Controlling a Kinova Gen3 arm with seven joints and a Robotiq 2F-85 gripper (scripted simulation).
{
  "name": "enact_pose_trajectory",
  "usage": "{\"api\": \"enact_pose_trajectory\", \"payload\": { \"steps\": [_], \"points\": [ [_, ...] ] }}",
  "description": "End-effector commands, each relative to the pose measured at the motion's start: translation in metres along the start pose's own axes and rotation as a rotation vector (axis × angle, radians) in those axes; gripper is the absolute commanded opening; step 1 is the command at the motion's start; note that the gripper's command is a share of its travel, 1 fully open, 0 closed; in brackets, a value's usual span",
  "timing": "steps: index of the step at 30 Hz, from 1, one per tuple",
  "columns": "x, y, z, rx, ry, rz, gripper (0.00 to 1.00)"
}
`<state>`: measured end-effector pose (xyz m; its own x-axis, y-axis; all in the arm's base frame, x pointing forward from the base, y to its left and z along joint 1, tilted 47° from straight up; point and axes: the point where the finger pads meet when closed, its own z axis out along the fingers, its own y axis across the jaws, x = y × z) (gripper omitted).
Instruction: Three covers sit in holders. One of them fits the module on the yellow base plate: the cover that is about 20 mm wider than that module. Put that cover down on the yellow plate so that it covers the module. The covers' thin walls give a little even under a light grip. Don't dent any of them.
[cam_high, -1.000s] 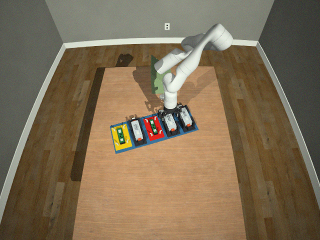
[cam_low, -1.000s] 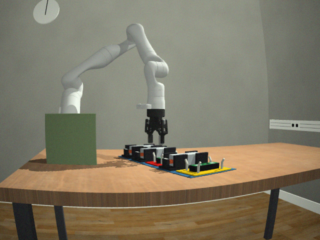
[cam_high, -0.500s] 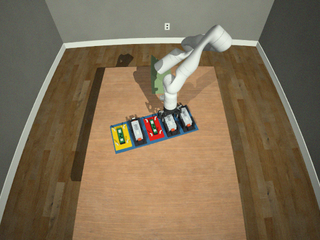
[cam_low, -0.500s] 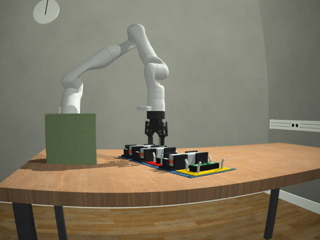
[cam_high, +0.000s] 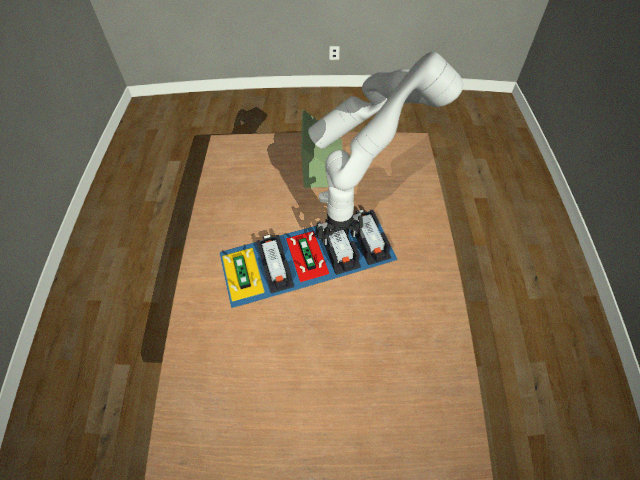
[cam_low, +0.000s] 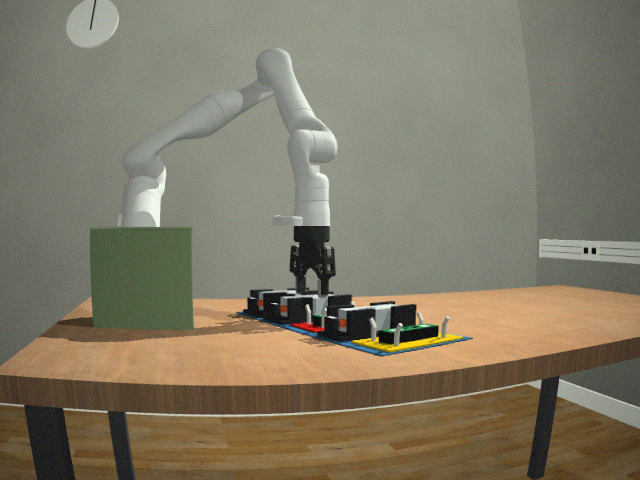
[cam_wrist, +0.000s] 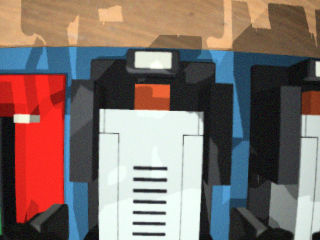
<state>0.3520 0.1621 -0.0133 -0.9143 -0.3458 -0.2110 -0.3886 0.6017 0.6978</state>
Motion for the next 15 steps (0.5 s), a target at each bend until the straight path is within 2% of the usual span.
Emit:
{"api": "enact_pose_trajectory", "payload": {
  "steps": [1,15],
  "points": [
    [-0.0004,-0.0004,0.0027,0.001,-0.001,0.0,1.0],
    [-0.0004,-0.0004,0.0096,0.001,-0.001,0.0,1.0]
  ]
}}
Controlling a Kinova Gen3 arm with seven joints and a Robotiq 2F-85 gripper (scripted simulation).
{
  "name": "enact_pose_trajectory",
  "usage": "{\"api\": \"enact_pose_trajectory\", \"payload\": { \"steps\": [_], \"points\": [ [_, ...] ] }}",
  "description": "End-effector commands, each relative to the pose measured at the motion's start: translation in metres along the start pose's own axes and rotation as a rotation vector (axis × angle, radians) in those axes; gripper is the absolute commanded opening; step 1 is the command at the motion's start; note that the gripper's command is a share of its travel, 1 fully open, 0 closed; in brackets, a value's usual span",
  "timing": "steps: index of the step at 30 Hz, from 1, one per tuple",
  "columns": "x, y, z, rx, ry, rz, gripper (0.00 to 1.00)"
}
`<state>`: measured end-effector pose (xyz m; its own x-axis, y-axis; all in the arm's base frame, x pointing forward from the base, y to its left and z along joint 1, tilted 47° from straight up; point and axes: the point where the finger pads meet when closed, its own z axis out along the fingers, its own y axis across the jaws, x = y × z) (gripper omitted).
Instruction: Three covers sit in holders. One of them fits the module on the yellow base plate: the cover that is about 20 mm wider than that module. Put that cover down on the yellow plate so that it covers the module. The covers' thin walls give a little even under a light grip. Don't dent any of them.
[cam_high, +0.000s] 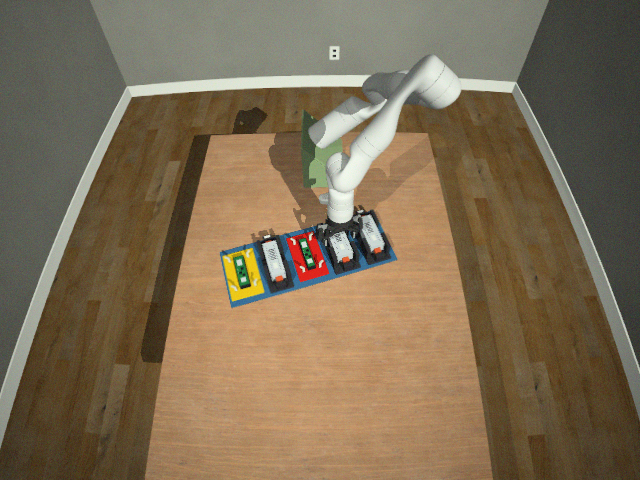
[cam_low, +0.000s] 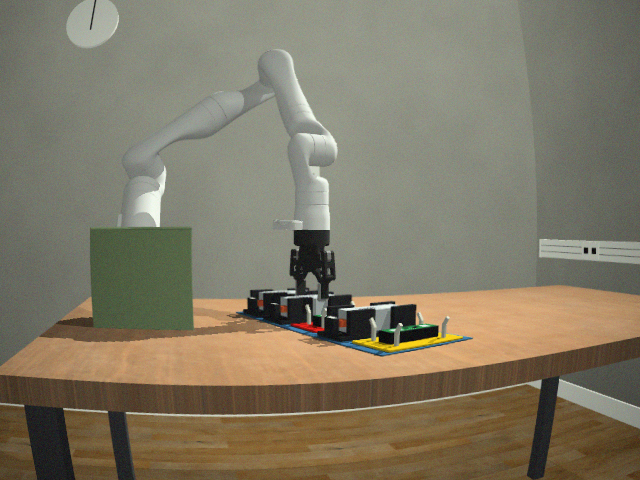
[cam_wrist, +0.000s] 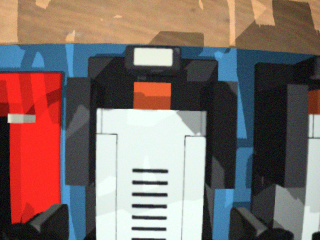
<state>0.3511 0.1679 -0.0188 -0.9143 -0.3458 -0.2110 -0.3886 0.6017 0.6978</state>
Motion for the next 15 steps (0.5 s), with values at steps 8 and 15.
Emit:
{"api": "enact_pose_trajectory", "payload": {
  "steps": [8,15],
  "points": [
    [-0.0004,-0.0004,0.0056,0.001,-0.001,0.0,1.0],
    [-0.0004,-0.0004,0.0096,0.001,-0.001,0.0,1.0]
  ]
}}
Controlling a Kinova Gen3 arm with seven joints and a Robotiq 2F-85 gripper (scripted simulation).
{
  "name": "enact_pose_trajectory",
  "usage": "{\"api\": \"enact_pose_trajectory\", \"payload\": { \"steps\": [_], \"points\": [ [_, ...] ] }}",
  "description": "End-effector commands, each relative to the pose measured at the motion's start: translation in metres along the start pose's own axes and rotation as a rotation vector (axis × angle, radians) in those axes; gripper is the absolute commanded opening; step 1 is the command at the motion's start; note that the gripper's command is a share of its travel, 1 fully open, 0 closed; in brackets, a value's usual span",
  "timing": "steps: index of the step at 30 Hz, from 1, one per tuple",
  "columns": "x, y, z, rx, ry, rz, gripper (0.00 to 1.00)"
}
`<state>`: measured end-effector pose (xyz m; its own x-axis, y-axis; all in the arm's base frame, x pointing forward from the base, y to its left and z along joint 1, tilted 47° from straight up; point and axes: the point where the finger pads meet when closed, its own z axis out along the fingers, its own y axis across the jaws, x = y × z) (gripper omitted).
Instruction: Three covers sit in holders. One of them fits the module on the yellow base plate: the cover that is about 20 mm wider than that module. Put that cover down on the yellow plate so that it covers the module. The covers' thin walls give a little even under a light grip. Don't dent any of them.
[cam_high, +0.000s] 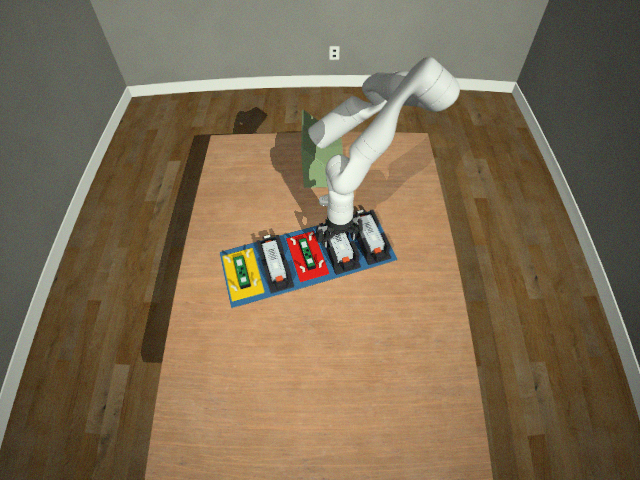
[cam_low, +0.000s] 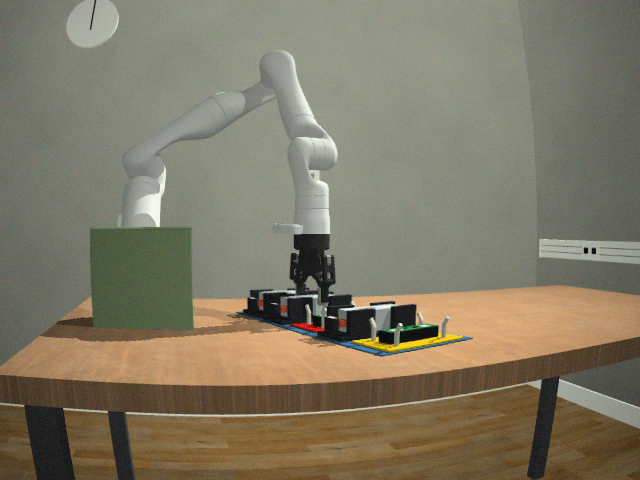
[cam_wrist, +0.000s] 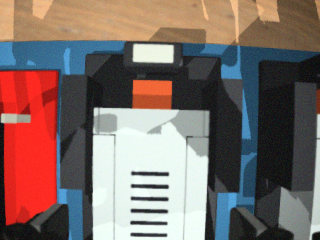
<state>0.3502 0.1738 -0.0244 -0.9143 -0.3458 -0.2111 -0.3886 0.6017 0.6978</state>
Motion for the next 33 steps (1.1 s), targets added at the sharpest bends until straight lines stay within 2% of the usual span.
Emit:
{"api": "enact_pose_trajectory", "payload": {
  "steps": [1,13,14,33],
  "points": [
    [-0.0004,-0.0004,0.0024,0.001,-0.001,0.0,1.0],
    [-0.0004,-0.0004,0.0074,0.001,-0.001,0.0,1.0],
    [-0.0004,-0.0004,0.0074,0.001,-0.001,0.0,0.7],
    [-0.0004,-0.0004,0.0074,0.001,-0.001,0.0,0.7]
  ]
}}
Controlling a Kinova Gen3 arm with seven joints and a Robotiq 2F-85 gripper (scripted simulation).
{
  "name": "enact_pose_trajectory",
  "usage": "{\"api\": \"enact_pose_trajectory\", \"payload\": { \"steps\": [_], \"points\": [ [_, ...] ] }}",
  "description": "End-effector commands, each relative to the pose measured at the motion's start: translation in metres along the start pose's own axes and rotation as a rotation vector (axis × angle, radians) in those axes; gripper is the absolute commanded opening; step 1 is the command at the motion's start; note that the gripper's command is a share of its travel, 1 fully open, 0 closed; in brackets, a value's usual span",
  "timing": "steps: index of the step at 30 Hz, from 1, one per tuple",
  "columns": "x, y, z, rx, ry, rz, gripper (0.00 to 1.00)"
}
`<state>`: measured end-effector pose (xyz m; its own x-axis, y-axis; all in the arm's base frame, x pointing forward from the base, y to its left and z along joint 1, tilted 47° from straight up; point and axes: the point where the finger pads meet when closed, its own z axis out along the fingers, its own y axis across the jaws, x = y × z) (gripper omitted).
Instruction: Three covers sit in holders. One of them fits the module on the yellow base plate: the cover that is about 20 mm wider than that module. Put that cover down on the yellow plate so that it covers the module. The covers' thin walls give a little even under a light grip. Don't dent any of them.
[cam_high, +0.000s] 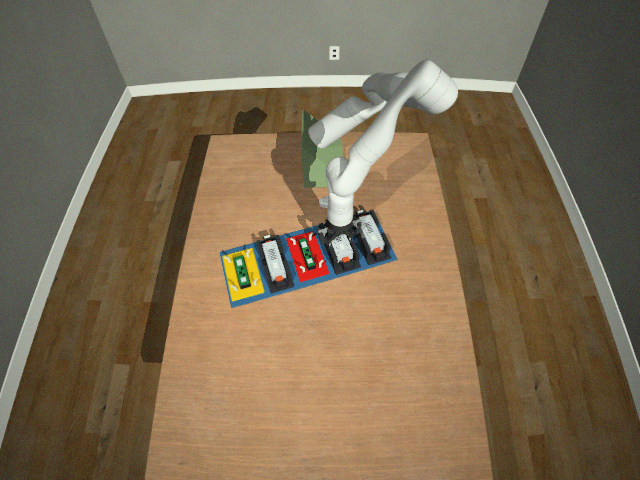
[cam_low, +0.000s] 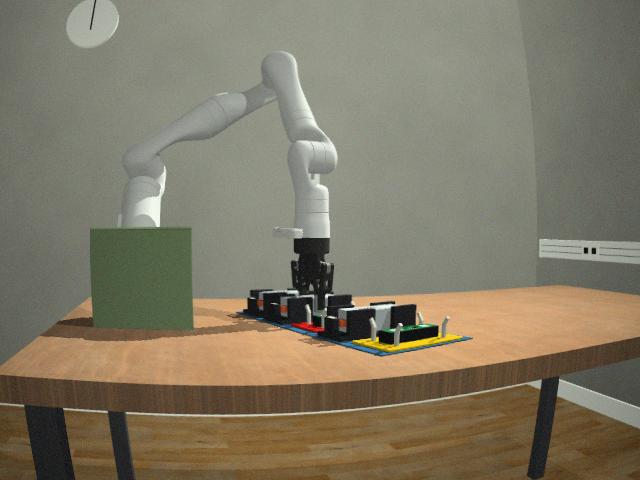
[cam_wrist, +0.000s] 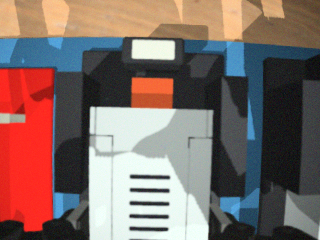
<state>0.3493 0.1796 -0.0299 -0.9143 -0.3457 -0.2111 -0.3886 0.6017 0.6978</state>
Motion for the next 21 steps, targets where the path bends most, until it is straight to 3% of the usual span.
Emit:
{"api": "enact_pose_trajectory", "payload": {
  "steps": [1,14,15,21],
  "points": [
    [-0.0004,-0.0004,-0.0006,0.001,-0.001,0.0,0.7],
    [-0.0004,-0.0004,-0.0006,0.001,-0.001,0.0,0.7],
    [-0.0004,-0.0004,-0.0006,0.001,-0.001,0.0,0.0],
    [-0.0004,-0.0004,-0.0006,0.001,-0.001,0.0,0.0]
  ]
}}
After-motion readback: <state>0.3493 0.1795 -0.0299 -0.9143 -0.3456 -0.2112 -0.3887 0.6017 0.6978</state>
